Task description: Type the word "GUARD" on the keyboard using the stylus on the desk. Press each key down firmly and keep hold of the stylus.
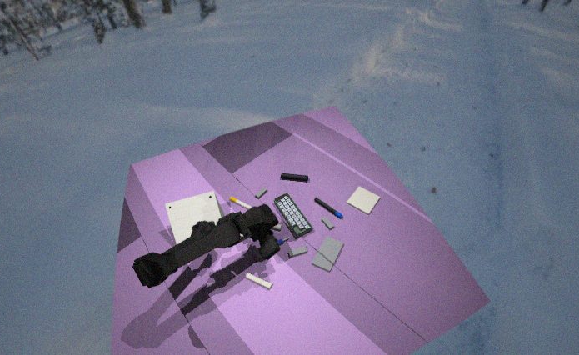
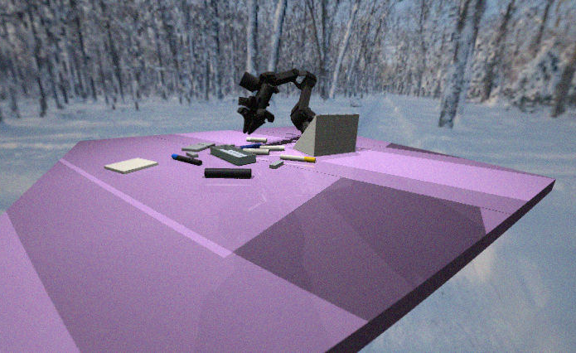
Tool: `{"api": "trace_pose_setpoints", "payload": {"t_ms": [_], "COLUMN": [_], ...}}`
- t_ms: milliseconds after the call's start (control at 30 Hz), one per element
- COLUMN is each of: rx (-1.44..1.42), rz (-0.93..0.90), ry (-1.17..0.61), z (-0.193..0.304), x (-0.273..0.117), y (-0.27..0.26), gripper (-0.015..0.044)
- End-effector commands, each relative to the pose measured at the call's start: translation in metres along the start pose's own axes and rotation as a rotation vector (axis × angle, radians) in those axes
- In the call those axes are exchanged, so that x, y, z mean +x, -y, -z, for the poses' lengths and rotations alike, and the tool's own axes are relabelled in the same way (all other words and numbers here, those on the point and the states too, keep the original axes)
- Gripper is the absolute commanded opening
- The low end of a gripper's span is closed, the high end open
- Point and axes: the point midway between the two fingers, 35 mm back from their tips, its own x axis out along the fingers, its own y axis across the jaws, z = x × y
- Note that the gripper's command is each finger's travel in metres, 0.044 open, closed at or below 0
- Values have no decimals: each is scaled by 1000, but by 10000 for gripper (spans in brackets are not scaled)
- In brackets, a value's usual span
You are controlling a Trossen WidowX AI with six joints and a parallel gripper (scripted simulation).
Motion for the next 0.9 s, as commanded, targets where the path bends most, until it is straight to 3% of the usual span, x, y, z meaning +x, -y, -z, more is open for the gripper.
{"api": "trace_pose_setpoints", "payload": {"t_ms": [0,867], "rx": [-9,-9], "rz": [-5,-5], "ry": [-3,-3], "z": [2,10], "x": [4,17], "y": [-2,-2], "gripper": [150,150]}}
